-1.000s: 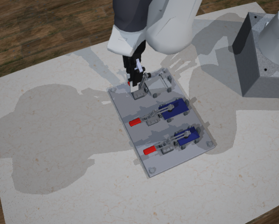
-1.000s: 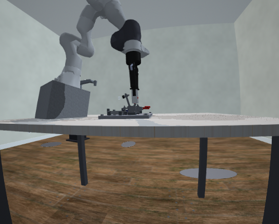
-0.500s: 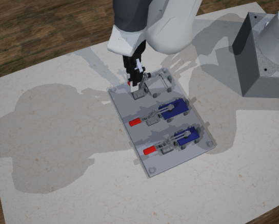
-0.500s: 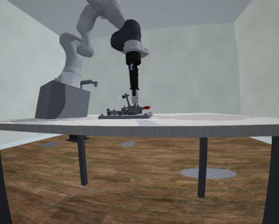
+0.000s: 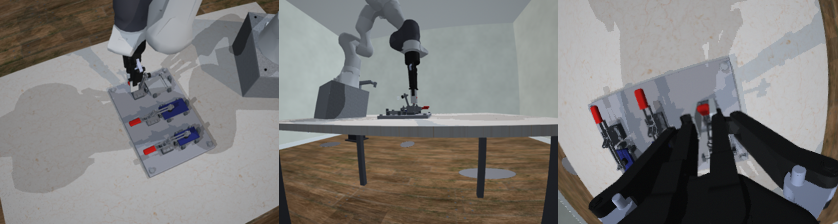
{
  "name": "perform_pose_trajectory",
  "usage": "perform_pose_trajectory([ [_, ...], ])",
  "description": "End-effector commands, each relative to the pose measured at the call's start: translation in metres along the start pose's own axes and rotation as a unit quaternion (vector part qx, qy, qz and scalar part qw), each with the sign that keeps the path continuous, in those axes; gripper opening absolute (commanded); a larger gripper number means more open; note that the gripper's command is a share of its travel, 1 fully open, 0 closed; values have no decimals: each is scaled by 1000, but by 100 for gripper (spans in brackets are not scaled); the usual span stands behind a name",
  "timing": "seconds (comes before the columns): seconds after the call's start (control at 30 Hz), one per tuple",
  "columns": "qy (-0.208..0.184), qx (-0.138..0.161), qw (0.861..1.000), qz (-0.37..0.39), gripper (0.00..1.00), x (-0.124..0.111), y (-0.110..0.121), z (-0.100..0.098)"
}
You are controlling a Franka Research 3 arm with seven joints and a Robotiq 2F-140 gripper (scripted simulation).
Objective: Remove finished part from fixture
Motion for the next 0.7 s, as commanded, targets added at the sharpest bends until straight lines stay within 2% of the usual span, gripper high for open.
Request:
perform_pose_trajectory([
  [0.0, -13, 0, 1000, -1, 0, -10, 5, 3],
  [0.4, -13, 0, 1000, -1, 0, -10, 5, 3],
  [0.43, -13, 0, 1000, -1, 28, -10, 5, 3],
  [0.67, -13, 0, 1000, -1, 28, -10, 5, 3],
])
Point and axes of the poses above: the point where the finger pads meet when closed, its own z axis out along the fingers, its own y axis across the jaws, x = y × z, the point moved 10 cm from there along -z, back along the fingers, and after that the axes turned 15 degrees about z, right-handed, at the moved point
